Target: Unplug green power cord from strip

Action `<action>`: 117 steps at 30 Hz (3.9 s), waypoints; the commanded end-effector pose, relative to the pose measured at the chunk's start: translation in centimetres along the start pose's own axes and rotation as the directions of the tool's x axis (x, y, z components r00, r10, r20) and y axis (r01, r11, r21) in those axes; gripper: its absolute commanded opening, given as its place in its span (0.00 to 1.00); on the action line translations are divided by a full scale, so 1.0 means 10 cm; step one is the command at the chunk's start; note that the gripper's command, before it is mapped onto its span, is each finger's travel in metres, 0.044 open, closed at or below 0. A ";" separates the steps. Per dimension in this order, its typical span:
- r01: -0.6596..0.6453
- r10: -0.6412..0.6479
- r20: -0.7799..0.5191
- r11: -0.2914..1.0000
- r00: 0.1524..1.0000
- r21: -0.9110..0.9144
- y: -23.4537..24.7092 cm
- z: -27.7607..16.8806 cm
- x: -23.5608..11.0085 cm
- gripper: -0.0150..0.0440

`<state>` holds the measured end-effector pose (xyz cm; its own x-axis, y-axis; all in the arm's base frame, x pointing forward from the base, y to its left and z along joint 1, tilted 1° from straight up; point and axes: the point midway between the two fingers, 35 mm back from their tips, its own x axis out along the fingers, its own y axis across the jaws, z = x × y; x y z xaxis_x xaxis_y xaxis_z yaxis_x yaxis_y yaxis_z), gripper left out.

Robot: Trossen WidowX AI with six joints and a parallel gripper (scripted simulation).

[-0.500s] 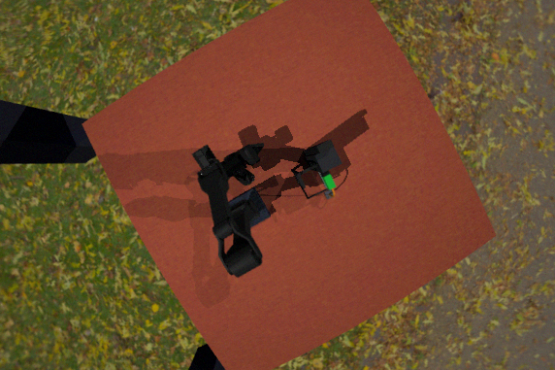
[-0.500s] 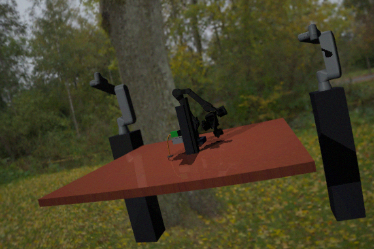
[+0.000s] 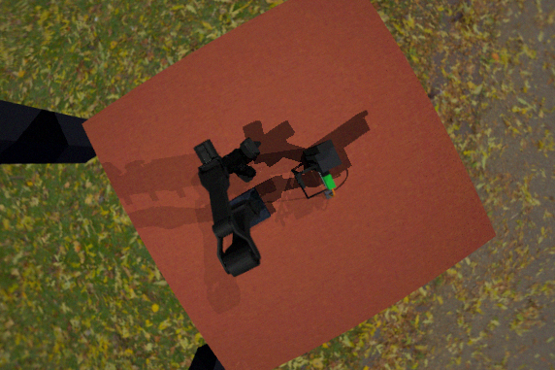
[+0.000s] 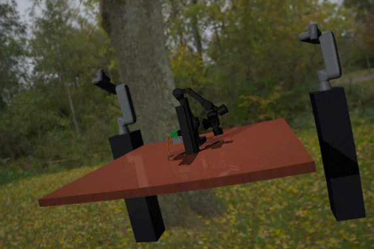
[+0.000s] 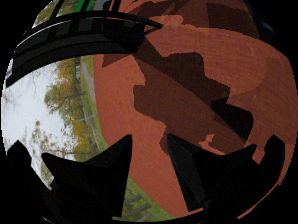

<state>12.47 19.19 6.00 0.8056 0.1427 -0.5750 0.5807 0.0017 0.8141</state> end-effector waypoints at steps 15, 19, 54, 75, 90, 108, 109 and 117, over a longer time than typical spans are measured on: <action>0.086 -0.088 -0.005 0.977 0.996 -0.197 0.21 -0.21 0.12 0.53; 0.101 -0.107 -0.012 0.963 0.994 -0.251 0.28 -0.27 0.16 0.53; 0.018 -0.155 -0.144 0.739 0.977 -0.673 1.23 -0.57 0.51 0.53; -0.205 -0.060 -0.254 0.430 0.965 -0.879 2.15 -0.51 0.70 0.53; -0.314 0.051 -0.310 0.123 0.949 -0.941 2.83 -0.31 0.76 0.53; -0.216 0.285 -0.208 -0.005 0.936 -0.976 3.82 0.50 0.65 0.53; -0.199 0.301 -0.196 -0.019 0.933 -0.980 3.89 0.58 0.62 0.53; -0.057 0.245 -0.018 0.153 0.969 -0.987 3.92 1.44 0.55 0.53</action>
<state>41.46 8.23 33.34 0.9146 0.2033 -0.3497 -0.1337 0.9679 0.2131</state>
